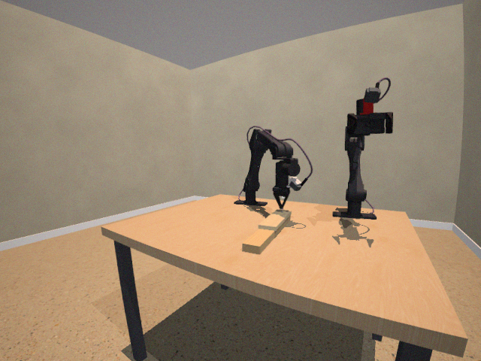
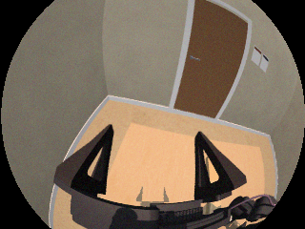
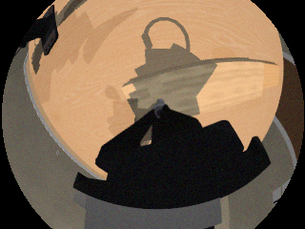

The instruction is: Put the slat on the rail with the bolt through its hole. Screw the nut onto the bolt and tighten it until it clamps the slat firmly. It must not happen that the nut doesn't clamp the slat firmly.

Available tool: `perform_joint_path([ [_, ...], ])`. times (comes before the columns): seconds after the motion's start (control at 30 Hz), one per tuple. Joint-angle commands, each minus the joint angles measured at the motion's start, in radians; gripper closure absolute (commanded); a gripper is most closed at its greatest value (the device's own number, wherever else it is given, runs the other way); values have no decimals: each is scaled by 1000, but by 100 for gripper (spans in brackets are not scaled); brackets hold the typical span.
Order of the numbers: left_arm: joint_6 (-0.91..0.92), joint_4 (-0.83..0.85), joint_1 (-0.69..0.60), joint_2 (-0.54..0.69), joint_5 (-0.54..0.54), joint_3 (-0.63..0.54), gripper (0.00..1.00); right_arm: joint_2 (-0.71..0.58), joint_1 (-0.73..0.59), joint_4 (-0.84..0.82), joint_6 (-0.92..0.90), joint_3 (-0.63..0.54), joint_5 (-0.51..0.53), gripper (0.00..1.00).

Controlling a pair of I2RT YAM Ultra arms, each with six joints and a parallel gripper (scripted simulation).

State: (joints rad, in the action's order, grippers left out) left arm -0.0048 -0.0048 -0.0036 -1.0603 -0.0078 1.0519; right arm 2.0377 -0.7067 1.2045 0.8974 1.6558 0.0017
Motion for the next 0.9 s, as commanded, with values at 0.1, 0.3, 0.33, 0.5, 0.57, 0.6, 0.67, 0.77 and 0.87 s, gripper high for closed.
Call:
perform_joint_path([
  [0.1, 5, 10, 3, 15, 8, 1, 0, -24, 20, 39, 20, 48, -1, 88],
  [0.3, 5, 10, 3, 15, 8, 1, 0, -24, 32, 50, 31, 58, -1, 88],
  [0.33, 5, 10, 3, 15, 8, 1, 0, -24, 35, 53, 34, 61, -1, 88],
  [0.5, 5, 10, 3, 15, 8, 1, 0, -25, 49, 66, 49, 73, -1, 88],
  [0.57, 5, 10, 3, 15, 8, 1, 0, -28, 53, 71, 53, 78, -1, 88],
  [0.6, 5, 10, 3, 15, 8, 1, 0, -29, 55, 73, 55, 80, -1, 88],
  [0.67, 5, 10, 3, 15, 8, 1, 0, -30, 56, 75, 56, 82, -1, 88],
  [0.77, 5, 10, 3, 15, 8, 1, 0, -29, 54, 75, 57, 82, -1, 88],
  [0.87, 5, 10, 3, 15, 8, 1, 0, -29, 54, 75, 53, 82, -2, 88],
])
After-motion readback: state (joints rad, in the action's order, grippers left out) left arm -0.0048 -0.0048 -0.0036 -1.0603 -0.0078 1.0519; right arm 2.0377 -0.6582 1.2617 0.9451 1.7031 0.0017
